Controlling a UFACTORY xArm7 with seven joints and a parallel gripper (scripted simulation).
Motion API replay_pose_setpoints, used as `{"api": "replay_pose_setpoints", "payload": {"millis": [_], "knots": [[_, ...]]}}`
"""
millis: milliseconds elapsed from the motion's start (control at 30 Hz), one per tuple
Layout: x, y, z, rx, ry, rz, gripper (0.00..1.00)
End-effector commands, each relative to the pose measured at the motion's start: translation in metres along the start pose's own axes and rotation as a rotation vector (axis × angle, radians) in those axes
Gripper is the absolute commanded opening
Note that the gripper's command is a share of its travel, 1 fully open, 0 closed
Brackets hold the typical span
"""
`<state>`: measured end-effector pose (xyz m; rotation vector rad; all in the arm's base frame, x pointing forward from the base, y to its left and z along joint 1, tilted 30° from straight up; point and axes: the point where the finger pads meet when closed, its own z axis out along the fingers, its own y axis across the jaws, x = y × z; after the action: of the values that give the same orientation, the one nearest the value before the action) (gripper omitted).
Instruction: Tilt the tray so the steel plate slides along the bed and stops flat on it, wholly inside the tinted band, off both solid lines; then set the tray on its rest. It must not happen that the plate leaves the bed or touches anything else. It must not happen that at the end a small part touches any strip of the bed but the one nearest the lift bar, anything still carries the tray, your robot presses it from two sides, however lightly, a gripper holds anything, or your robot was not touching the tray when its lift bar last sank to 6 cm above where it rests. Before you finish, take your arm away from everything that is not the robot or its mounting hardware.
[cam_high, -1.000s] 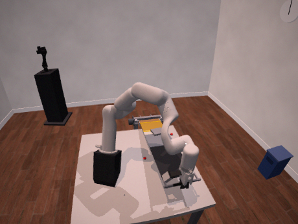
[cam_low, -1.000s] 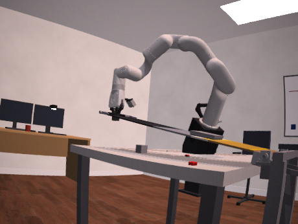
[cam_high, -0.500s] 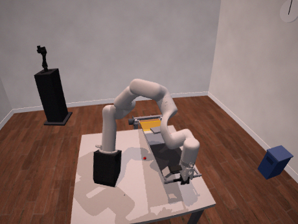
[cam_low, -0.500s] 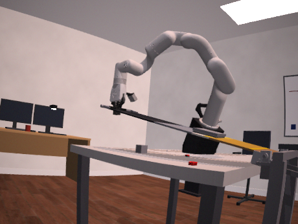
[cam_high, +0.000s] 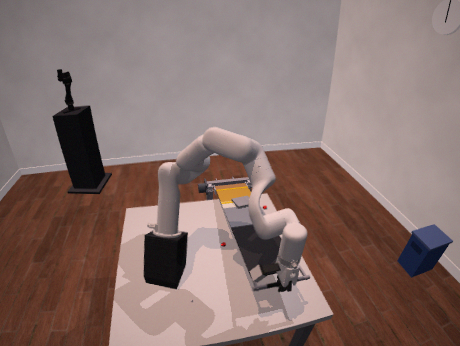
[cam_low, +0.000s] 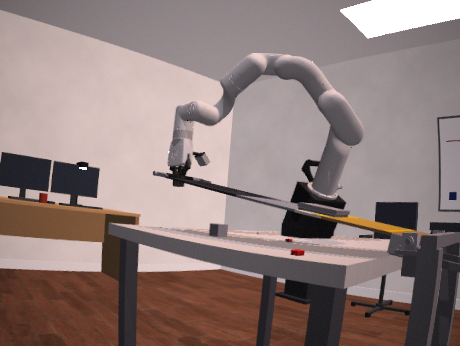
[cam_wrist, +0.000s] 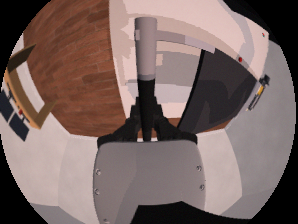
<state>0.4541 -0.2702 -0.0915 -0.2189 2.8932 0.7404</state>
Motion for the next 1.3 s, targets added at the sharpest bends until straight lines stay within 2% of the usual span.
{"api": "replay_pose_setpoints", "payload": {"millis": [0,733,800,900,933,1000,1100,1267], "knots": [[-0.001,-0.002,-0.005,0.007,-0.004,0.000,0.00],[-0.001,-0.001,-0.012,0.007,-0.004,0.000,0.00],[-0.001,0.003,-0.032,0.007,-0.004,0.000,0.00],[-0.001,0.015,-0.083,0.007,-0.004,0.000,0.00],[-0.001,0.017,-0.088,0.007,-0.004,0.000,0.00],[-0.001,0.012,-0.069,0.007,-0.004,0.000,0.00],[-0.001,0.000,-0.018,0.007,-0.004,0.000,0.00],[-0.001,-0.001,-0.013,0.007,-0.004,0.000,0.00]]}}
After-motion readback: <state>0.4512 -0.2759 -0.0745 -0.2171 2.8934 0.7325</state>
